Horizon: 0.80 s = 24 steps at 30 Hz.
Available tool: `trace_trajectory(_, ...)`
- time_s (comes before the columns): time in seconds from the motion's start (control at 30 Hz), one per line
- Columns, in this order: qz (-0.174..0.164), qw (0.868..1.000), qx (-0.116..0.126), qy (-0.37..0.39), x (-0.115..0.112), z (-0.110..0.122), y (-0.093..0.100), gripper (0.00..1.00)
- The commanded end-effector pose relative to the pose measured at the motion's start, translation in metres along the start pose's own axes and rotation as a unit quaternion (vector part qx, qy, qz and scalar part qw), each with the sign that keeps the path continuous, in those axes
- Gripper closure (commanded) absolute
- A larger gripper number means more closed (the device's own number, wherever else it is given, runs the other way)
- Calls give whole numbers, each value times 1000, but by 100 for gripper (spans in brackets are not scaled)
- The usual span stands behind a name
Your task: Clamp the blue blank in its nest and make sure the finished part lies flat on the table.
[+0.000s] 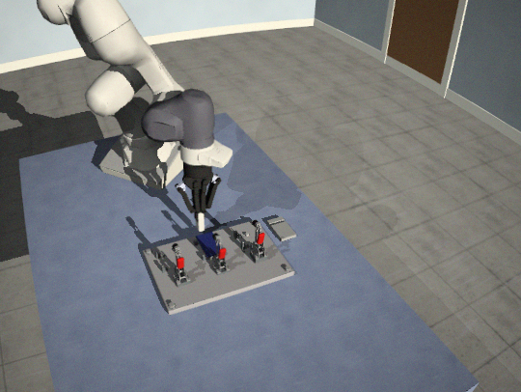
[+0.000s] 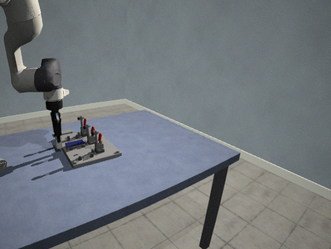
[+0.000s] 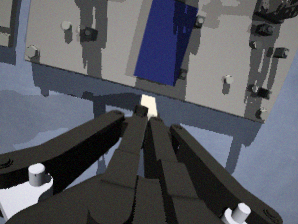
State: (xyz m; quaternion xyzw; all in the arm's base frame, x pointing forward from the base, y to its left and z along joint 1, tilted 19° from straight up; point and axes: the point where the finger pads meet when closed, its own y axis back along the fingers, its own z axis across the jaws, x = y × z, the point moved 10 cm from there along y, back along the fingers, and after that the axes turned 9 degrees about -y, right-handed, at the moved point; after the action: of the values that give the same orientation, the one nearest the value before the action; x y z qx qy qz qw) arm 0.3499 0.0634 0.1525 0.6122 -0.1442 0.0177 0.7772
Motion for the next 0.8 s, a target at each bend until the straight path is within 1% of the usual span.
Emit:
trace_trajectory(0.0,1,1000,1,-4,1,0,0,100)
trace_trajectory(0.77,1,1000,1,-4,6,-1,0,100)
